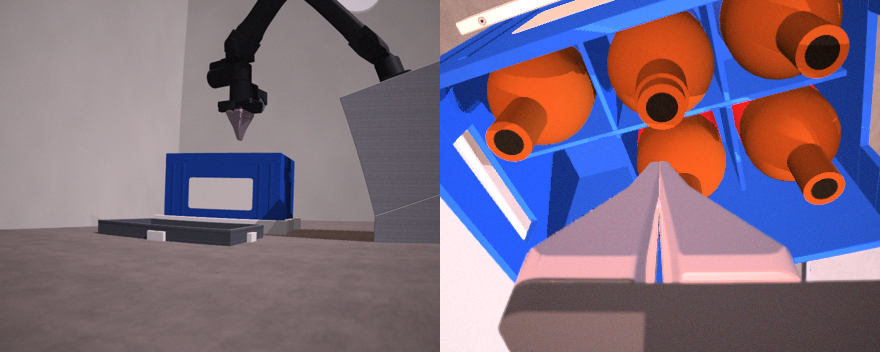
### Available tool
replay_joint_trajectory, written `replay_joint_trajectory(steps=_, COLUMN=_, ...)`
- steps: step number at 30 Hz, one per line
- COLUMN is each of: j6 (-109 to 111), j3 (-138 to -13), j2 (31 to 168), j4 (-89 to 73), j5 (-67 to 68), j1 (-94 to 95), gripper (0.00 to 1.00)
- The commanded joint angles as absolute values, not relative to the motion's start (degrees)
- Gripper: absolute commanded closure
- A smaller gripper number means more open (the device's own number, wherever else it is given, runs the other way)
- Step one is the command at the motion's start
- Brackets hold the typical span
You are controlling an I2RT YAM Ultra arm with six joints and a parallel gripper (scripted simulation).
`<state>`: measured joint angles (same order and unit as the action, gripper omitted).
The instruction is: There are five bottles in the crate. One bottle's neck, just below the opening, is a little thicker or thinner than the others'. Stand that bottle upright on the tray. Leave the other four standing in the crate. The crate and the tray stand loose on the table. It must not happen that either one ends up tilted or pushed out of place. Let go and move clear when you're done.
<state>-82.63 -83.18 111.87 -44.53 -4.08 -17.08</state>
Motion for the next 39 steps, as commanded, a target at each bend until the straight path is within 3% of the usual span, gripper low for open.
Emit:
replay_joint_trajectory(steps=1, j6=-74.6, j3=-82.3, j2=110.2, j4=-43.9, j5=-3.2, j1=-17.2, gripper=1.00)
replay_joint_trajectory(steps=39, j6=-22.6, j3=-82.9, j2=109.5, j4=-43.3, j5=-3.3, j1=-16.9, gripper=1.00)
